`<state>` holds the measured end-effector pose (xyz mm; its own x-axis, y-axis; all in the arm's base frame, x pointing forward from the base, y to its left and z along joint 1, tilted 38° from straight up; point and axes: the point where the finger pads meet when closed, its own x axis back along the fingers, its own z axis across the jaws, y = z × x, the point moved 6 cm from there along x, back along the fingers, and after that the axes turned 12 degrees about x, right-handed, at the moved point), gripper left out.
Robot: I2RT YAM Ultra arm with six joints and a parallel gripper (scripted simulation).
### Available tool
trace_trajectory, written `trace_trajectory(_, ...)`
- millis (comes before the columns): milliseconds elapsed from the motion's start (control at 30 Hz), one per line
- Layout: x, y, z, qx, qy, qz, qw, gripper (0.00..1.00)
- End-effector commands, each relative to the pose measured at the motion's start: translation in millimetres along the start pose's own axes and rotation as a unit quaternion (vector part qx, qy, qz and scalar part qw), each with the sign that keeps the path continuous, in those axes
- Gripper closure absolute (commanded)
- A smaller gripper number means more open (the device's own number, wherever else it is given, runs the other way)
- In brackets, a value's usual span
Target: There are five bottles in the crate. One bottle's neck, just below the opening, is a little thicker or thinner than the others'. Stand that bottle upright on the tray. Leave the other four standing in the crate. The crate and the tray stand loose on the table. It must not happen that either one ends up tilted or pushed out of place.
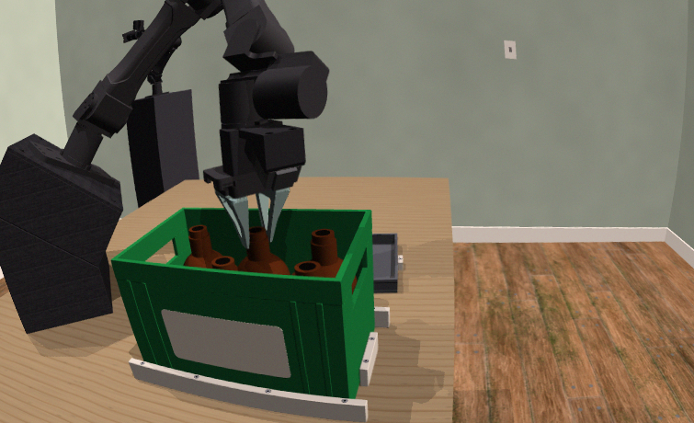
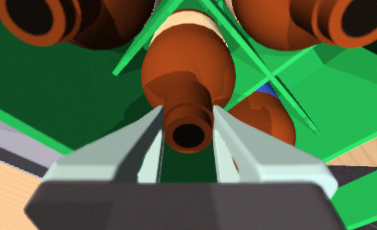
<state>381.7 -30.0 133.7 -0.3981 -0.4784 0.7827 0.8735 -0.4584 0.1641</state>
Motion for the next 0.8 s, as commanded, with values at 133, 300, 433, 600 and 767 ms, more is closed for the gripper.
trace_trajectory(133, 2.5, 0.5, -4.8, -0.007, -0.004, -0.006, 1.000, 1.00)
trace_trajectory(300, 2.5, 0.5, -4.8, -0.007, -0.004, -0.006, 1.000, 1.00)
trace_trajectory(433, 2.5, 0.5, -4.8, -0.007, -0.004, -0.006, 1.000, 0.39)
trace_trajectory(600, 2.5, 0.5, -4.8, -0.007, -0.004, -0.006, 1.000, 0.39)
trace_trajectory(767, 2.5, 0.5, -4.8, -0.007, -0.004, -0.006, 1.000, 0.39)
